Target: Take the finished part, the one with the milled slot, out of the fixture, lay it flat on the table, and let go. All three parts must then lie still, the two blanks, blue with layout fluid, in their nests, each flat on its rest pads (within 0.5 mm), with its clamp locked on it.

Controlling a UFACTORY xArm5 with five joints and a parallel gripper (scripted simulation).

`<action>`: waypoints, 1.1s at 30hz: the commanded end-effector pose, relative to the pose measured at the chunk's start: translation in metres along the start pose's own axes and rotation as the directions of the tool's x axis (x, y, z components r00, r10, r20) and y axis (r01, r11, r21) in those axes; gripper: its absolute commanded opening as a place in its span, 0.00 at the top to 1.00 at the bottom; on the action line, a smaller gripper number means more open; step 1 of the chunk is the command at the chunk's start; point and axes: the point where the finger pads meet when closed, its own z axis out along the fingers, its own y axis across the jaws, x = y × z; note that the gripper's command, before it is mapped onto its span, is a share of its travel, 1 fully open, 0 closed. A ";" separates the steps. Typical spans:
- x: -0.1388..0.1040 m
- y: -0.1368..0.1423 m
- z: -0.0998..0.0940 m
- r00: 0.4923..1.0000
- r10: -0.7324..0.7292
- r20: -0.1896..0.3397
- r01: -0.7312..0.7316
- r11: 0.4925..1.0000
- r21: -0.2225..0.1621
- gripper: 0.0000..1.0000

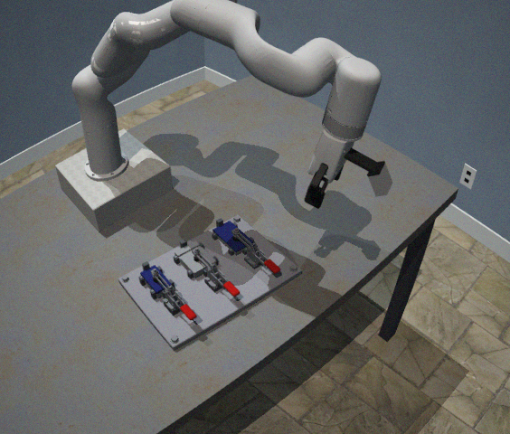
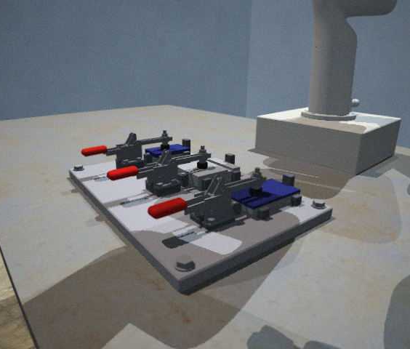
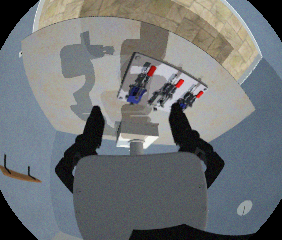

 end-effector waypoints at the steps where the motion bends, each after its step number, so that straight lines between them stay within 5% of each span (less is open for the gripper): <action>1: 0.000 0.000 -0.002 1.000 0.000 -0.005 0.000 1.000 0.000 0.00; 18: 0.000 0.000 -0.002 1.000 -0.003 -0.006 0.003 1.000 0.000 0.00; 23: -0.001 0.000 0.005 0.978 -0.195 -0.075 0.194 0.981 -0.017 0.00; 33: -0.001 0.000 0.005 0.978 -0.195 -0.075 0.194 0.981 -0.017 0.00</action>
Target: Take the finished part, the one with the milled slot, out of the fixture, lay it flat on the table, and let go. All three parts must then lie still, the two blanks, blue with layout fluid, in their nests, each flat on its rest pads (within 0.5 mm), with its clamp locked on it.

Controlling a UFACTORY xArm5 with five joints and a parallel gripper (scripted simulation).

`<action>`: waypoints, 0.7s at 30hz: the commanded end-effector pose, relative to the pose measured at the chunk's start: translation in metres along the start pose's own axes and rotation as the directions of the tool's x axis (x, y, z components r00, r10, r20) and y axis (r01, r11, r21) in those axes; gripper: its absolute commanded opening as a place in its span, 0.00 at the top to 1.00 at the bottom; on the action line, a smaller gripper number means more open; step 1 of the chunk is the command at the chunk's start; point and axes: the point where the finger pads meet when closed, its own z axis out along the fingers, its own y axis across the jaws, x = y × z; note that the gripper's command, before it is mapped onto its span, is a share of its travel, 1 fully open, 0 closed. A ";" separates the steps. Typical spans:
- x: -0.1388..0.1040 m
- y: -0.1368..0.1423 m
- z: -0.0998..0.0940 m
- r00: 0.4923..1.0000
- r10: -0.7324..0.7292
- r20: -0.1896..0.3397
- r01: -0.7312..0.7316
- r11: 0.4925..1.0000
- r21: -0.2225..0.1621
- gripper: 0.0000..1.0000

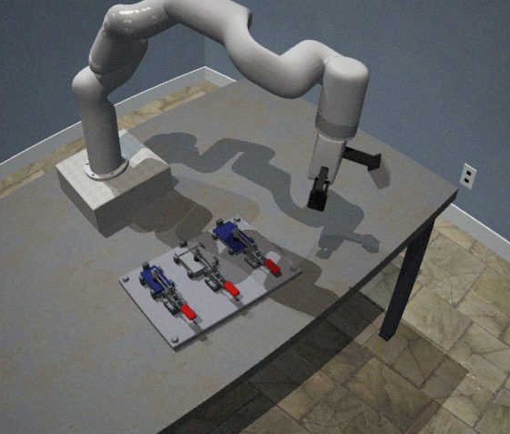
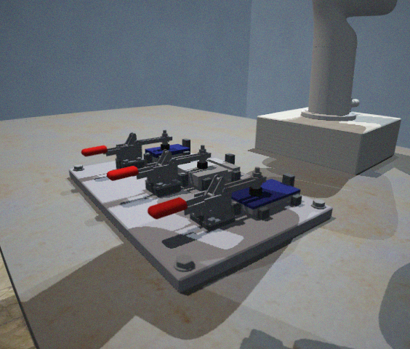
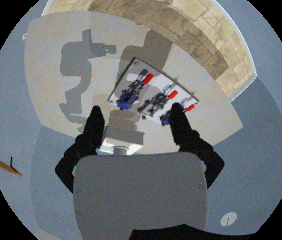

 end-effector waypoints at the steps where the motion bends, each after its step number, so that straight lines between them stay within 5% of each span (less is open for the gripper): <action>1: 0.001 0.000 -0.002 1.000 -0.001 -0.005 0.001 1.000 -0.001 0.00; 8: -0.007 -0.001 0.008 0.973 -0.216 -0.077 0.213 0.976 -0.036 0.00; 21: -0.009 -0.002 0.010 0.963 -0.255 -0.088 0.251 0.967 -0.046 0.00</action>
